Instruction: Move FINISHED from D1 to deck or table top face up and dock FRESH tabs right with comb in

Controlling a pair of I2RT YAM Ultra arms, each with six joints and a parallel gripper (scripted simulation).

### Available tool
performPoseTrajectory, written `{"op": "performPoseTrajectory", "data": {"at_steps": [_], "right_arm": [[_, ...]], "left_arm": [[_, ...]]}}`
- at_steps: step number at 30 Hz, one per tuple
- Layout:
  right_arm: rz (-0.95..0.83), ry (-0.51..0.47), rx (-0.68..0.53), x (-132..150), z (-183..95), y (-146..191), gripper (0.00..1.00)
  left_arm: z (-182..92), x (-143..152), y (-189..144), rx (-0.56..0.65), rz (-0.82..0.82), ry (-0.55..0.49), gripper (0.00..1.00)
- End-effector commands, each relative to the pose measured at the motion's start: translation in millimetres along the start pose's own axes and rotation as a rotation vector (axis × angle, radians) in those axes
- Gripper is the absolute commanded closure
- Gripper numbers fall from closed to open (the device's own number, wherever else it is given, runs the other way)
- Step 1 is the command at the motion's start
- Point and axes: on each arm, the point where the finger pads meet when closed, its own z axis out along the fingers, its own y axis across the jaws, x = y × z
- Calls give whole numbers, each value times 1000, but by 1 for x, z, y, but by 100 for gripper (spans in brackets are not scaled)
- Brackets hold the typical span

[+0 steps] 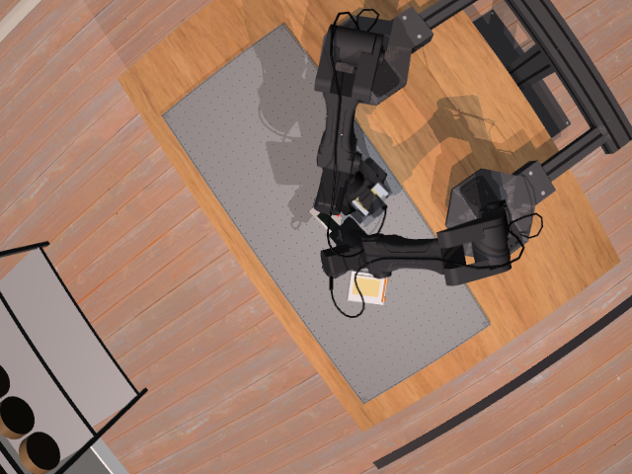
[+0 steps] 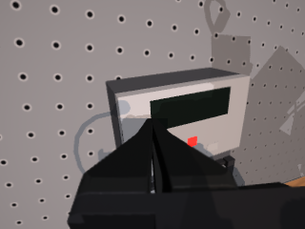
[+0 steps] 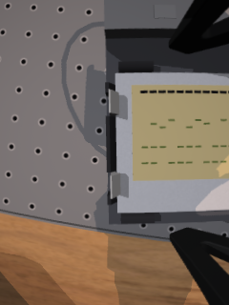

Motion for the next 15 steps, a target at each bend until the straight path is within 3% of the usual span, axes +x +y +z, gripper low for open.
{"op": "performPoseTrajectory", "data": {"at_steps": [1,15], "right_arm": [[22,-12,-17,7,5,4,2],[17,-17,-8,5,4,1,2]], "left_arm": [[26,51,52,-173,-40,143,100],[26,51,52,-173,-40,143,100]]}}
